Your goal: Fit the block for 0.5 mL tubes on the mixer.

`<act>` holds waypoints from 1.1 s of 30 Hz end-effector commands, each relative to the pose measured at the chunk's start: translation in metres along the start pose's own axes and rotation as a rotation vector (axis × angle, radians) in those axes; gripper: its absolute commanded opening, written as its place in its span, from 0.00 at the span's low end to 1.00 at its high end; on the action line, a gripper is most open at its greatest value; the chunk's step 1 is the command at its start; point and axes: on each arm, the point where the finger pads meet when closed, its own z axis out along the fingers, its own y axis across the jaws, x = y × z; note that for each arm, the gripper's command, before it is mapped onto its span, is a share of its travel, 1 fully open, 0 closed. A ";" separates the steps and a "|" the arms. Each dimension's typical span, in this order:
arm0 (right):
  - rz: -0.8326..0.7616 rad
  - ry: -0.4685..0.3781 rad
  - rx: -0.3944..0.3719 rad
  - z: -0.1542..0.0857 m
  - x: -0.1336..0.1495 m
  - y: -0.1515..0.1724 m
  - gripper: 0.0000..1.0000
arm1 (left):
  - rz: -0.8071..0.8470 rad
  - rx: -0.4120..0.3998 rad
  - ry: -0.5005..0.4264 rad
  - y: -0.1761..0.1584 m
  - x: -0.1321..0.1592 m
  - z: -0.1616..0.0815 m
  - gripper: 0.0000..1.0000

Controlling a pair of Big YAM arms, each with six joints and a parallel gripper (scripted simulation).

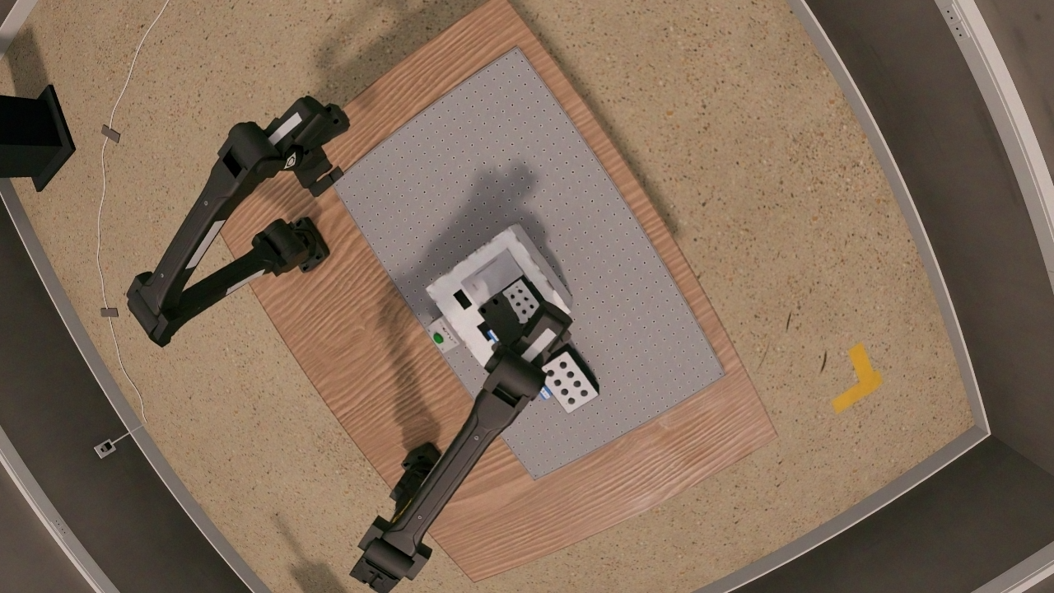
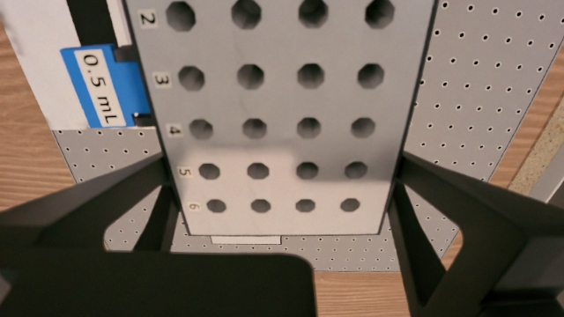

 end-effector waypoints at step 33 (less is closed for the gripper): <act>0.029 -0.054 0.104 -0.049 -0.067 -0.006 0.00 | -0.001 -0.012 -0.082 0.001 -0.011 -0.027 1.00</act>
